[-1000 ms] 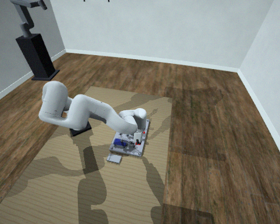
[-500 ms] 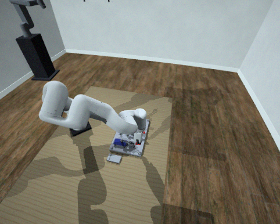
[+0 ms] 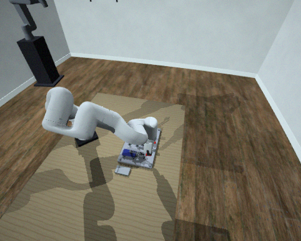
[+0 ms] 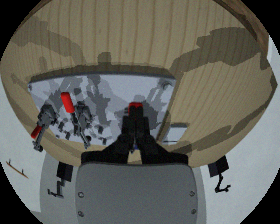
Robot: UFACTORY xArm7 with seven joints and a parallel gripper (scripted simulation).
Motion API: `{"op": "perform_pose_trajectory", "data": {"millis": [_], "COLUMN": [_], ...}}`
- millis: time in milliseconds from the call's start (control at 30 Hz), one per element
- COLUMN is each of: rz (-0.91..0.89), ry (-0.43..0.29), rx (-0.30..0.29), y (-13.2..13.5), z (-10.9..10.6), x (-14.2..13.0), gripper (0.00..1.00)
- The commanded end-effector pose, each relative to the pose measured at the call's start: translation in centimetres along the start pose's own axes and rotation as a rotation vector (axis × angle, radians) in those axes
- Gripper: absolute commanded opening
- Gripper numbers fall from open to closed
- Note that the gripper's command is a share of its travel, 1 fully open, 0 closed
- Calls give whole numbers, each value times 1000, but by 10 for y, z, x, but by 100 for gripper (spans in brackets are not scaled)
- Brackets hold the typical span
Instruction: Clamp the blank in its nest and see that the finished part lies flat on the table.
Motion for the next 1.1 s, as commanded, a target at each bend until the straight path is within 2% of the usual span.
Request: {"op": "perform_pose_trajectory", "data": {"millis": [0,1067], "rz": [-1,-1], "ry": [2,2], "rx": [0,0], "y": [0,0], "z": [-1,3], "x": [1,1], "gripper": [0,0]}}
Point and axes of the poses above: the point where the finger pads meet when closed, its own z axis out along the fingers, its own y axis across the jaws, x = y × z, the point moved 7 cm from there along -z, back along the fingers, and after that the axes turned 5 degrees about z, right-handed, at the moved point
